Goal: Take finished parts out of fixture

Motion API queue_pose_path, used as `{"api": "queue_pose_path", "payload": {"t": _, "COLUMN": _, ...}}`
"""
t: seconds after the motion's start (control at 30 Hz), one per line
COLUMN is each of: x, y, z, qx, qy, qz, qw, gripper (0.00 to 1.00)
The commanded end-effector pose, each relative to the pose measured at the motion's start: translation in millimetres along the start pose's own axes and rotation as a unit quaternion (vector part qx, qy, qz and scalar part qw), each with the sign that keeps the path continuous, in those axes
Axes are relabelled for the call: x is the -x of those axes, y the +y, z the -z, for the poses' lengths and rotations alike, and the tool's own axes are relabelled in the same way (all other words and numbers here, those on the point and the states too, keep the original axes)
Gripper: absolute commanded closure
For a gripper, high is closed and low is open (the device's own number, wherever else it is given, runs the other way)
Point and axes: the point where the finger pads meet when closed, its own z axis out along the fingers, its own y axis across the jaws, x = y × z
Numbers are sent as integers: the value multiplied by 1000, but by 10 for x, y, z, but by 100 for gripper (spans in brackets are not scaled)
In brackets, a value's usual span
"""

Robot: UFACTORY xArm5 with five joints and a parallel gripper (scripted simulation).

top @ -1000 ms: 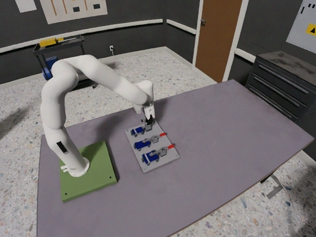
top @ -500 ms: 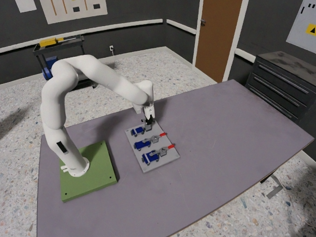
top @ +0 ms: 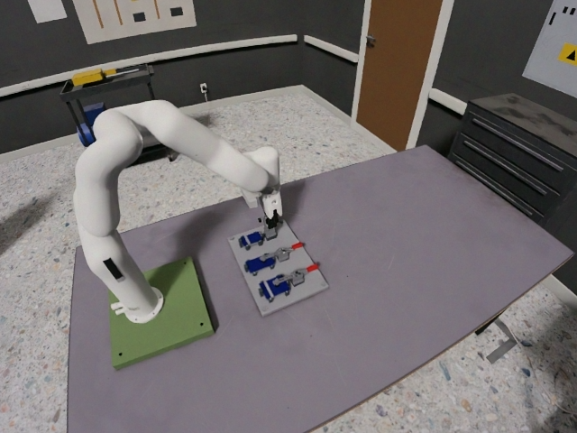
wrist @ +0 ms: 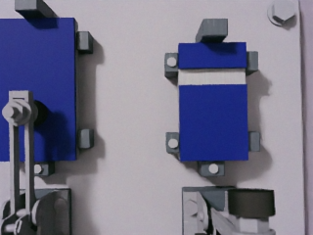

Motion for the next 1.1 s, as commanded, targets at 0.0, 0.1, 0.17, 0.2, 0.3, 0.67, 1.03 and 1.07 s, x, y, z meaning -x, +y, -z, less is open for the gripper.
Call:
{"api": "queue_pose_path", "payload": {"t": 0.0, "x": -10, "y": 3, "z": 6, "qx": 0, "qy": -1, "qz": 0, "qw": 1000, "gripper": 100}}
{"api": "queue_pose_path", "payload": {"t": 0.1, "x": -20, "y": 3, "z": 6, "qx": 0, "qy": -1, "qz": 0, "qw": 1000, "gripper": 100}}
{"api": "queue_pose_path", "payload": {"t": 0.17, "x": -23, "y": 3, "z": 6, "qx": 0, "qy": -1, "qz": 0, "qw": 1000, "gripper": 100}}
{"api": "queue_pose_path", "payload": {"t": 0.2, "x": -23, "y": 3, "z": 6, "qx": 0, "qy": -1, "qz": 0, "qw": 1000, "gripper": 100}}
{"api": "queue_pose_path", "payload": {"t": 0.3, "x": -29, "y": 3, "z": 6, "qx": 0, "qy": -1, "qz": 0, "qw": 1000, "gripper": 100}}
{"api": "queue_pose_path", "payload": {"t": 0.67, "x": -28, "y": 3, "z": 9, "qx": 0, "qy": -1, "qz": 0, "qw": 1000, "gripper": 100}}
{"api": "queue_pose_path", "payload": {"t": 1.03, "x": -29, "y": 3, "z": 6, "qx": 0, "qy": -1, "qz": 0, "qw": 1000, "gripper": 52}}
{"api": "queue_pose_path", "payload": {"t": 1.07, "x": -26, "y": 3, "z": 9, "qx": 0, "qy": -1, "qz": 0, "qw": 1000, "gripper": 52}}
